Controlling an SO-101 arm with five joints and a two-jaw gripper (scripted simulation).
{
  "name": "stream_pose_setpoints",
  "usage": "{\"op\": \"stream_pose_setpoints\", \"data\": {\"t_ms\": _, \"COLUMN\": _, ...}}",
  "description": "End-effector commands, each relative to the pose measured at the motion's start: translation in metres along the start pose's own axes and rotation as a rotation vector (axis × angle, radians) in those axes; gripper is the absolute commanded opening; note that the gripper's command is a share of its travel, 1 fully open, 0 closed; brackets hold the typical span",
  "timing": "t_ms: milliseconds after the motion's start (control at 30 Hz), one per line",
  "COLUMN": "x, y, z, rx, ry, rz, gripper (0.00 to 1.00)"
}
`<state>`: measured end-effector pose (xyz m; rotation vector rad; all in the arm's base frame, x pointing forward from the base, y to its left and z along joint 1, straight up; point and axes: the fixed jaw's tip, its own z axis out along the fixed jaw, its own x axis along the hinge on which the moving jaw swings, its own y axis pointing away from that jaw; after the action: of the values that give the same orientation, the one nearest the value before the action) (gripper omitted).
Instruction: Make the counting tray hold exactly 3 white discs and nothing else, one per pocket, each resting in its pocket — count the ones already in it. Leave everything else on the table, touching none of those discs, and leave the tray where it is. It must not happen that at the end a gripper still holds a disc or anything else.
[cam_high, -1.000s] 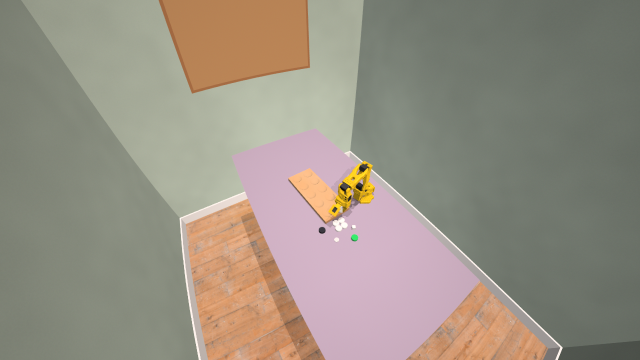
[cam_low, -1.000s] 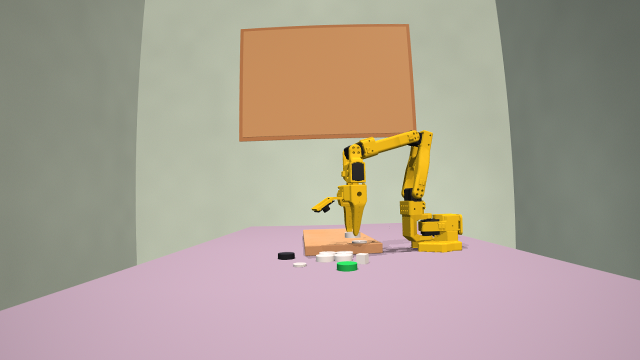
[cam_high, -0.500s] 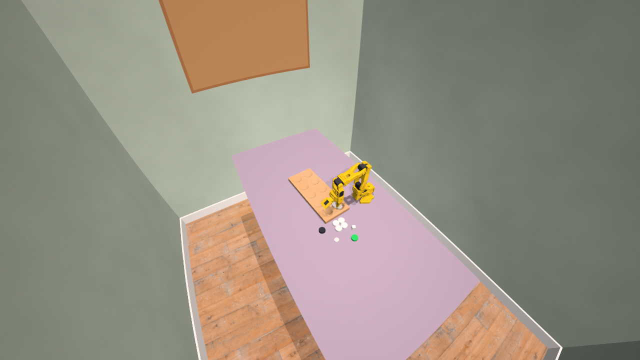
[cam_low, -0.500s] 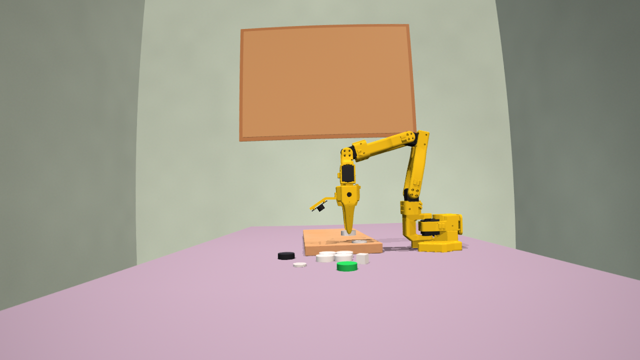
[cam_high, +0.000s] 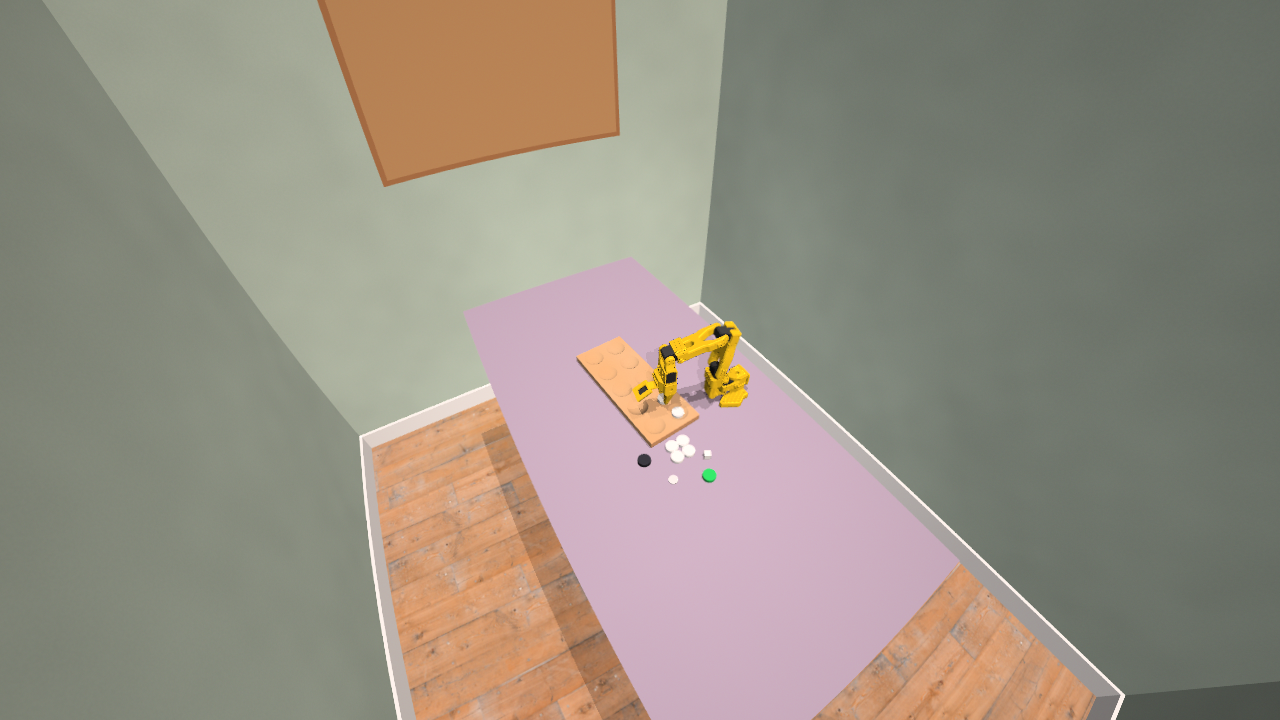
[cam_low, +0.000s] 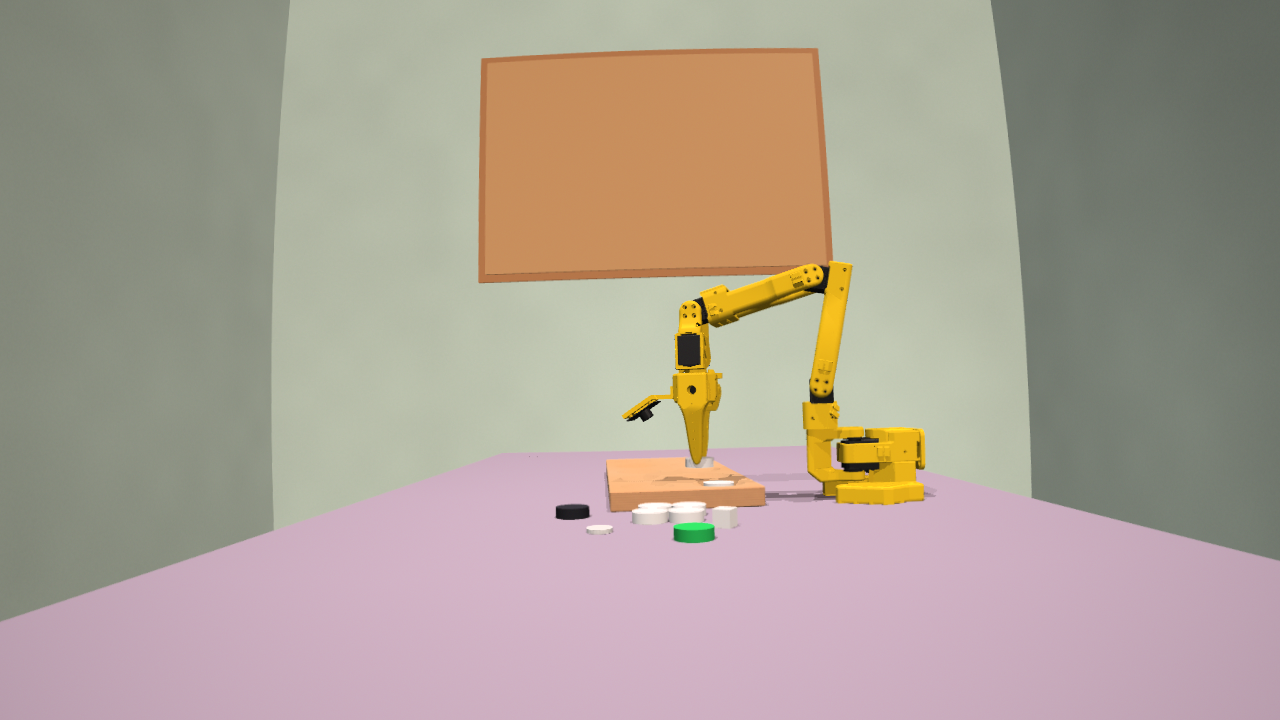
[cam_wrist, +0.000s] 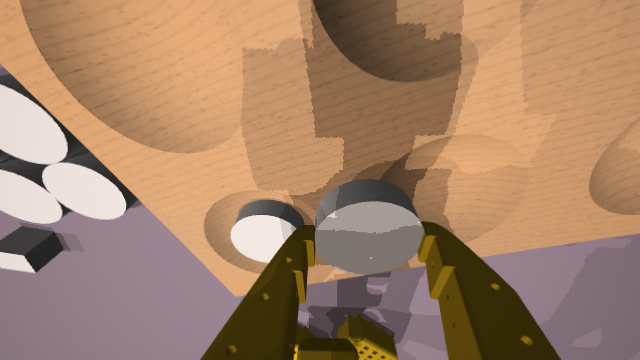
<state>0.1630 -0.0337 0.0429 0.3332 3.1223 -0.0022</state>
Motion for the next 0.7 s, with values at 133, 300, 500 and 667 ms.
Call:
{"op": "stream_pose_setpoints", "data": {"t_ms": 133, "x": -0.007, "y": -0.016, "z": -0.008, "rx": 0.003, "ry": -0.053, "rz": 0.086, "gripper": 0.0}}
{"op": "stream_pose_setpoints", "data": {"t_ms": 300, "x": -0.006, "y": -0.025, "z": -0.008, "rx": 0.005, "ry": -0.053, "rz": 0.138, "gripper": 0.0}}
{"op": "stream_pose_setpoints", "data": {"t_ms": 500, "x": -0.006, "y": -0.032, "z": -0.008, "rx": 0.006, "ry": -0.053, "rz": 0.177, "gripper": 0.0}}
{"op": "stream_pose_setpoints", "data": {"t_ms": 667, "x": -0.005, "y": -0.034, "z": -0.008, "rx": 0.006, "ry": -0.053, "rz": 0.191, "gripper": 0.0}}
